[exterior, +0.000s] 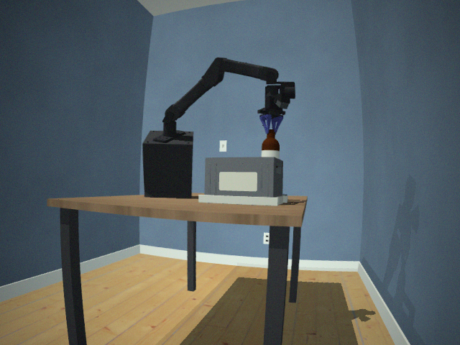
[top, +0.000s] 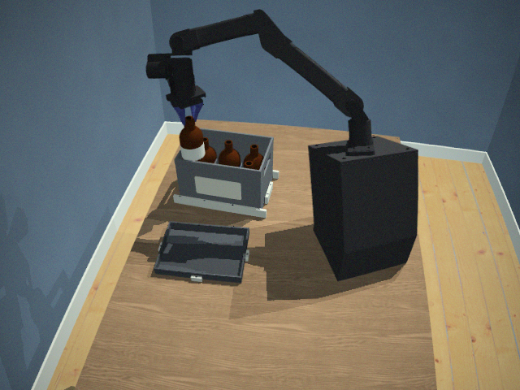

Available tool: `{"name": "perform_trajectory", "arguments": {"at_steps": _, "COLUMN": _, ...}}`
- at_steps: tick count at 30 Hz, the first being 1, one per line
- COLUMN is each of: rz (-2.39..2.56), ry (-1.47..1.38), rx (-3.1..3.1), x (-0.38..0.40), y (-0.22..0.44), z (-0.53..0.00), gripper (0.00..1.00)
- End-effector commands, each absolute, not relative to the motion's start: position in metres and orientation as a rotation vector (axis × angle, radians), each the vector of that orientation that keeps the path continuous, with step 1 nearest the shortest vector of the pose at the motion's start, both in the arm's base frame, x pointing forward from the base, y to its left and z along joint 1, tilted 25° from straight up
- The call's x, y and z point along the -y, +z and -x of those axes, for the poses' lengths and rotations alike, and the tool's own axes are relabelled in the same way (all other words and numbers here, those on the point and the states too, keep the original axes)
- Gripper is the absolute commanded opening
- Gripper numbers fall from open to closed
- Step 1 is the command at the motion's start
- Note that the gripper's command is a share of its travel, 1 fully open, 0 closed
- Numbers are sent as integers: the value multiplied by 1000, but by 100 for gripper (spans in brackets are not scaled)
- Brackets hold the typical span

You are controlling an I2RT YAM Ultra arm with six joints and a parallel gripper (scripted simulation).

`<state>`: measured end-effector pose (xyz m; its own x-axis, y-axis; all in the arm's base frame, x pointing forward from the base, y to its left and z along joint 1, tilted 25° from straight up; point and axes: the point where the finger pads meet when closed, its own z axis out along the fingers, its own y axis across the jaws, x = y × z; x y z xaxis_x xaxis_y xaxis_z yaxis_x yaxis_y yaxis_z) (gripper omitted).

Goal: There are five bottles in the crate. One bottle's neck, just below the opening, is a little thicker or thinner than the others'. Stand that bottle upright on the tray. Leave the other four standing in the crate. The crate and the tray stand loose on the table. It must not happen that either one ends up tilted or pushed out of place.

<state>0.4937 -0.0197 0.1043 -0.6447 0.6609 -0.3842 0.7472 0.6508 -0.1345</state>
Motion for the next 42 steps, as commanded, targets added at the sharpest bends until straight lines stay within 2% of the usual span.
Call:
{"name": "perform_trajectory", "arguments": {"at_steps": 1, "rz": -1093, "ry": -365, "rx": -2524, "x": 4, "y": 141, "z": -495, "gripper": 0}}
{"name": "perform_trajectory", "arguments": {"at_steps": 42, "rz": -1093, "ry": -380, "rx": -2540, "x": -4, "y": 149, "z": -491, "gripper": 0}}
